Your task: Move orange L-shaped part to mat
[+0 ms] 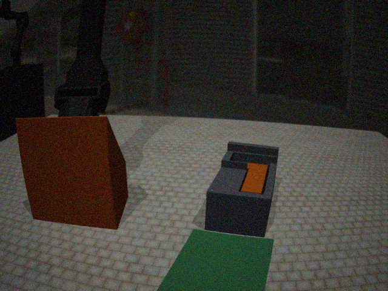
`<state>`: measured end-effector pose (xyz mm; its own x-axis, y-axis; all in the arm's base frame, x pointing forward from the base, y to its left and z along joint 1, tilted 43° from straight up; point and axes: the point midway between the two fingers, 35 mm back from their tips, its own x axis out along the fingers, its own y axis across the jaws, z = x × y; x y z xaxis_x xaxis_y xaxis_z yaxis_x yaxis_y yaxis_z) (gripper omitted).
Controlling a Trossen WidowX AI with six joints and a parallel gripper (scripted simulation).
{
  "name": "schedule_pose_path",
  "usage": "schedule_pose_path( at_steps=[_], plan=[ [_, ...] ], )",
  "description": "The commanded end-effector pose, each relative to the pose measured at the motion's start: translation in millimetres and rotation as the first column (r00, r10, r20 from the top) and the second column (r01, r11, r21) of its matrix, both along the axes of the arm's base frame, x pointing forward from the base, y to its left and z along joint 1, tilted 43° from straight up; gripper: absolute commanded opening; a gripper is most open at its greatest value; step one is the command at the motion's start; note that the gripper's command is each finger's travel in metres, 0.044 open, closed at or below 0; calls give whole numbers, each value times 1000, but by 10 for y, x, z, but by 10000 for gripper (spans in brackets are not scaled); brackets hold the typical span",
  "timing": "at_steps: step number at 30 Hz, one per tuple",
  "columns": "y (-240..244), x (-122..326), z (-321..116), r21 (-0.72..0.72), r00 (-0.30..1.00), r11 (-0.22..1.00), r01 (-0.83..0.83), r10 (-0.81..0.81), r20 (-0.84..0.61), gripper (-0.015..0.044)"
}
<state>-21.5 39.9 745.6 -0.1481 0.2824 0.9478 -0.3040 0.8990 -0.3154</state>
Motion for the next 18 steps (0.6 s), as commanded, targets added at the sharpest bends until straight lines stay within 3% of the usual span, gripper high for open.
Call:
schedule_pose_path(
  at_steps=[1,5,10,18],
  plan=[
    [510,-43,-131,-130,999,991,38,-37,8,180],
    [1192,22,-395,-320,997,945,74,-72,18,180],
    [2090,401,-974,-598,991,797,83,-128,-32,180],
    [2827,1493,-2075,-870,921,492,16,-345,-179,180]
  ],
)
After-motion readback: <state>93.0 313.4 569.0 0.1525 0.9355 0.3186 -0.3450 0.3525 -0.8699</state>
